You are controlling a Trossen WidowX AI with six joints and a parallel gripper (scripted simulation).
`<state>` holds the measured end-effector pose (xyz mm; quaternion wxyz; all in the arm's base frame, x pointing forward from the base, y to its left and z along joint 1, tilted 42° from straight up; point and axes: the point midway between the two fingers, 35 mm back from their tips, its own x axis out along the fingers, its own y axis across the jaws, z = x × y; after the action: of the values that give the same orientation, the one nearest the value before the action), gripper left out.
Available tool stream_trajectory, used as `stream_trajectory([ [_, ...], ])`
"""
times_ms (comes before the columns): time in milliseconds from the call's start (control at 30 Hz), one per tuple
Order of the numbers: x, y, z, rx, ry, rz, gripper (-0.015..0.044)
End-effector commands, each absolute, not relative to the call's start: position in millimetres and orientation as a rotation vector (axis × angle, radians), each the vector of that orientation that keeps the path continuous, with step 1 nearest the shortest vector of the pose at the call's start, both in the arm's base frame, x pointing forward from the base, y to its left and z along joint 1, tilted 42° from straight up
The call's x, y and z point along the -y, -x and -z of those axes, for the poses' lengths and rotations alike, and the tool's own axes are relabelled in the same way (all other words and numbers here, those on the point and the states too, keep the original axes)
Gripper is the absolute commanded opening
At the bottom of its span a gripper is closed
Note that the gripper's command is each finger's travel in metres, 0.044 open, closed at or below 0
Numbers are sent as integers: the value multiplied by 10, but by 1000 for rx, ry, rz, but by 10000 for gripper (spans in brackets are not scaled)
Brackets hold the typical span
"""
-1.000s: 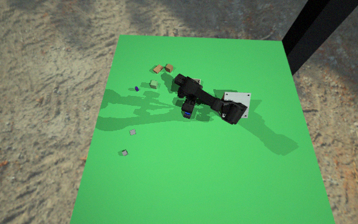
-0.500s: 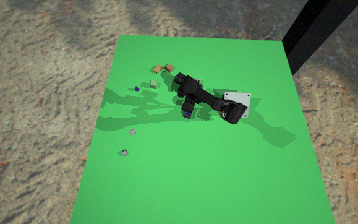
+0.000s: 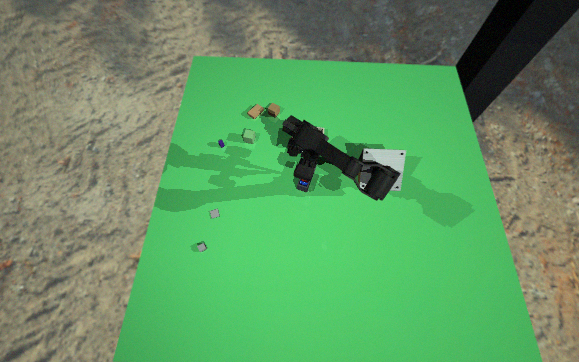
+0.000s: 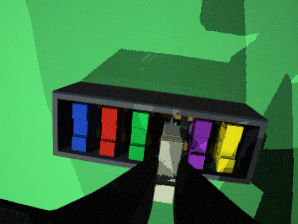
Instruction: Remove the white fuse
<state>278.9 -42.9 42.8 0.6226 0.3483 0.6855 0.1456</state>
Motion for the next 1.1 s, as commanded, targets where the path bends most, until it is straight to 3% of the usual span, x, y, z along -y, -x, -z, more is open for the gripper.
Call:
stream_trajectory([
  [0, 448, -2786, -444, -1576, -793, -335, 0],
  [533, 599, -2783, -603, -1576, -792, -334, 0],
  [1067, 1257, -2910, -123, -1575, -784, -323, 0],
])
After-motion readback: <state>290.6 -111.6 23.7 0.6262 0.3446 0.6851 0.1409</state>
